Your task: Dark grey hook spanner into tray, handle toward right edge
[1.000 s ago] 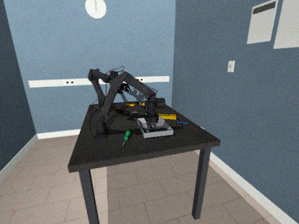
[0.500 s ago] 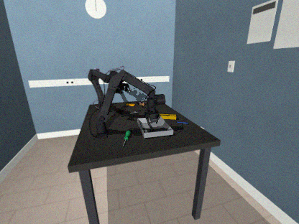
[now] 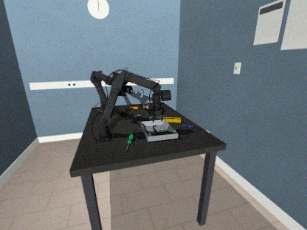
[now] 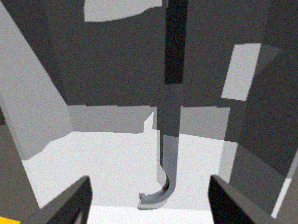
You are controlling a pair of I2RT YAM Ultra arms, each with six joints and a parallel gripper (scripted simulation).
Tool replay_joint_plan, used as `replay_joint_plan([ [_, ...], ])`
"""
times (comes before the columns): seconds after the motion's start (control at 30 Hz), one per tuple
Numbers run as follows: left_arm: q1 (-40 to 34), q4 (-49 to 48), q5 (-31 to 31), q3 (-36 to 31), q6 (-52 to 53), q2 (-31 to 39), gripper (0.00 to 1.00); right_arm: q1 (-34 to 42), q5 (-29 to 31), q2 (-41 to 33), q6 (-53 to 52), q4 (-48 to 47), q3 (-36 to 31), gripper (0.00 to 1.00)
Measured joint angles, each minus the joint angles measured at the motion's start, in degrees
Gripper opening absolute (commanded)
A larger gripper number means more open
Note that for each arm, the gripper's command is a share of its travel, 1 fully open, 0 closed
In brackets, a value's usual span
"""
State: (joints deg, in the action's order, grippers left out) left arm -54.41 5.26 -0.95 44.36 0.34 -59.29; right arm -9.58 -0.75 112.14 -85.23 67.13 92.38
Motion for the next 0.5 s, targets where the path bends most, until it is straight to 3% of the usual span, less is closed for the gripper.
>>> replay_joint_plan([
  [0.5, 0.00, 0.00, 0.00, 0.00, 0.00, 0.00, 1.00, 0.11, -0.02, -0.02, -0.02, 1.75, 0.00, 0.65],
])
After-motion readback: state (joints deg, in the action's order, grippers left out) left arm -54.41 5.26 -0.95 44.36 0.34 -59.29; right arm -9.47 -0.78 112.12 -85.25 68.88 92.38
